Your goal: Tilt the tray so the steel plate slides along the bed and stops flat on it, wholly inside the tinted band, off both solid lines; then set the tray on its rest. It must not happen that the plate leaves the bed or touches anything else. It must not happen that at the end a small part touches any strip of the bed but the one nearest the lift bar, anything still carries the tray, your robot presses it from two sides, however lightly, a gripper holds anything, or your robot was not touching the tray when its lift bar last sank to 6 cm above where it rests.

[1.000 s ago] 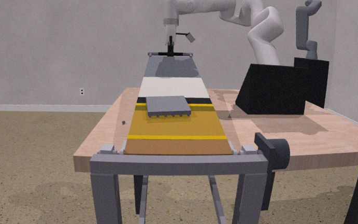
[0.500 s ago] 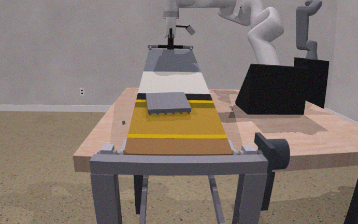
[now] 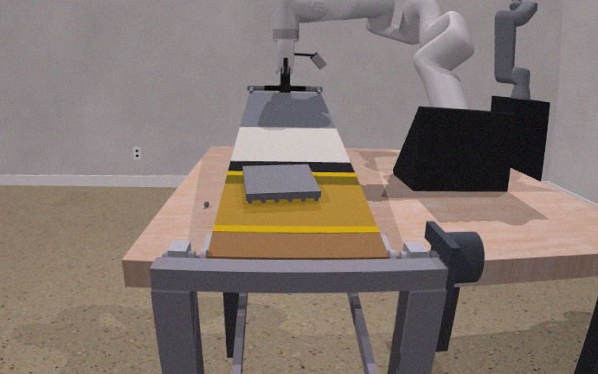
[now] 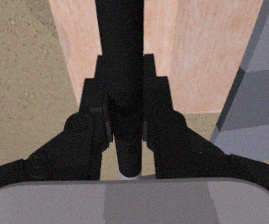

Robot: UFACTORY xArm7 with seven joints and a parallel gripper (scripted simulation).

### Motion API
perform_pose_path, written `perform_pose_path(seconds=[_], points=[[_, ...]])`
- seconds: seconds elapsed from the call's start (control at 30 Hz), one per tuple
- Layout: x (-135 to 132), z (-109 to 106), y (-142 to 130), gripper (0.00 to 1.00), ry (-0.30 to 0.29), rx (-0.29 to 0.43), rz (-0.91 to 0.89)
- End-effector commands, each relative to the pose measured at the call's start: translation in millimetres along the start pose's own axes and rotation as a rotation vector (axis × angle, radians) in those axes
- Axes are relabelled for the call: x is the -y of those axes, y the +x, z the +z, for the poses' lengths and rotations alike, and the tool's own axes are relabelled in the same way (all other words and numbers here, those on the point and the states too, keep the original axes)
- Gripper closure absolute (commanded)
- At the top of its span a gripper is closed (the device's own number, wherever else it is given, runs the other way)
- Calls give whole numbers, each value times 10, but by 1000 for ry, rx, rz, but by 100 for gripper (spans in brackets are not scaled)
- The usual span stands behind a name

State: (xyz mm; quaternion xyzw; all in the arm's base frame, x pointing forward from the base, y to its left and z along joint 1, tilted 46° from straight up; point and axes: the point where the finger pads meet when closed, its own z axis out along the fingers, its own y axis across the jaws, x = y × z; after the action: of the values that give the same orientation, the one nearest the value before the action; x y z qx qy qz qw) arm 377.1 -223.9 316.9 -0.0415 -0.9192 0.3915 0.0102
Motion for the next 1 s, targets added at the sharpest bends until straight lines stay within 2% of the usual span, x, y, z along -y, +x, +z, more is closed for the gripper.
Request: perform_pose_path(seconds=[0.0, 0.93, 0.97], points=[[4, 20, -22, 100, 1, 4, 0], [-26, -148, -21, 100, 1, 4, 0], [-42, -231, -21, 100, 1, 4, 0]])
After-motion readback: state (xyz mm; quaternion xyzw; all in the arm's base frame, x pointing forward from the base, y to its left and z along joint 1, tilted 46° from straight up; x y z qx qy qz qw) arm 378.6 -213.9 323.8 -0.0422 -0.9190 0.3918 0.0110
